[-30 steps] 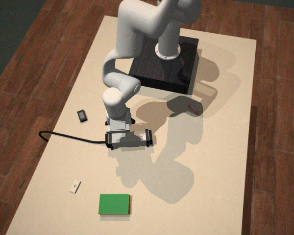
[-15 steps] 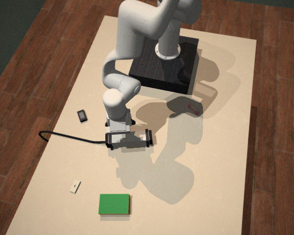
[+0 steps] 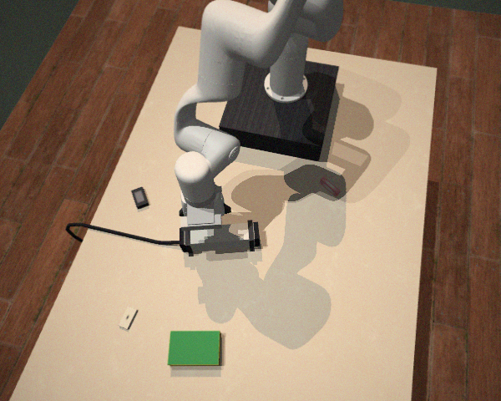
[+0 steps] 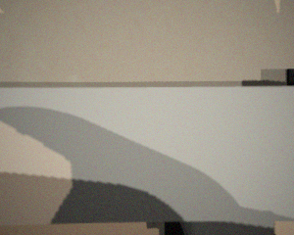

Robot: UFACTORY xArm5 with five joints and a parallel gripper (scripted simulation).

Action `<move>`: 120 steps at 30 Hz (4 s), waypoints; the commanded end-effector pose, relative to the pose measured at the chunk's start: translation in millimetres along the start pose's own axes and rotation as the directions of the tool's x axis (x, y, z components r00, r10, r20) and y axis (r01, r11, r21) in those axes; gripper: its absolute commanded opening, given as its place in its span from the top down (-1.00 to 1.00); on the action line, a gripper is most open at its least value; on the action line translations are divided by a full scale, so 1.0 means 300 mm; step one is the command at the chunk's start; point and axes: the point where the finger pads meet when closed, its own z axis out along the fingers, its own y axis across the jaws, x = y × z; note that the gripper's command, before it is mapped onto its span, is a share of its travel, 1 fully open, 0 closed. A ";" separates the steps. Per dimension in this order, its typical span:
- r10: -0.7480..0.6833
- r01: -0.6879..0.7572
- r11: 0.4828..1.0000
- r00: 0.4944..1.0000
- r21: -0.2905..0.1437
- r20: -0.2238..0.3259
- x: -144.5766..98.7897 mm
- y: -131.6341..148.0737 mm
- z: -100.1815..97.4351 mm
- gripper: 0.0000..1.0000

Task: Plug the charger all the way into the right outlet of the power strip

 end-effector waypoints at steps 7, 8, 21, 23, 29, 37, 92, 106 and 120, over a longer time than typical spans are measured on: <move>-0.002 0.002 1.000 1.000 -0.004 -0.008 0.014 0.003 -0.007 1.00; -0.001 0.001 1.000 1.000 -0.003 -0.006 0.011 0.003 -0.006 1.00; -0.001 0.001 1.000 1.000 -0.003 -0.006 0.011 0.003 -0.006 0.13; -0.001 0.001 1.000 1.000 -0.003 -0.006 0.011 0.003 -0.006 0.13; -0.001 0.001 1.000 1.000 -0.003 -0.006 0.011 0.003 -0.006 0.13; -0.001 0.001 1.000 1.000 -0.003 -0.006 0.011 0.003 -0.009 0.13; -0.001 0.001 1.000 1.000 -0.003 -0.006 0.008 0.002 -0.404 0.13; -0.001 0.001 1.000 1.000 -0.003 -0.006 0.008 0.002 -0.406 0.13; -0.001 0.001 1.000 1.000 -0.003 -0.006 0.008 0.002 -0.406 0.13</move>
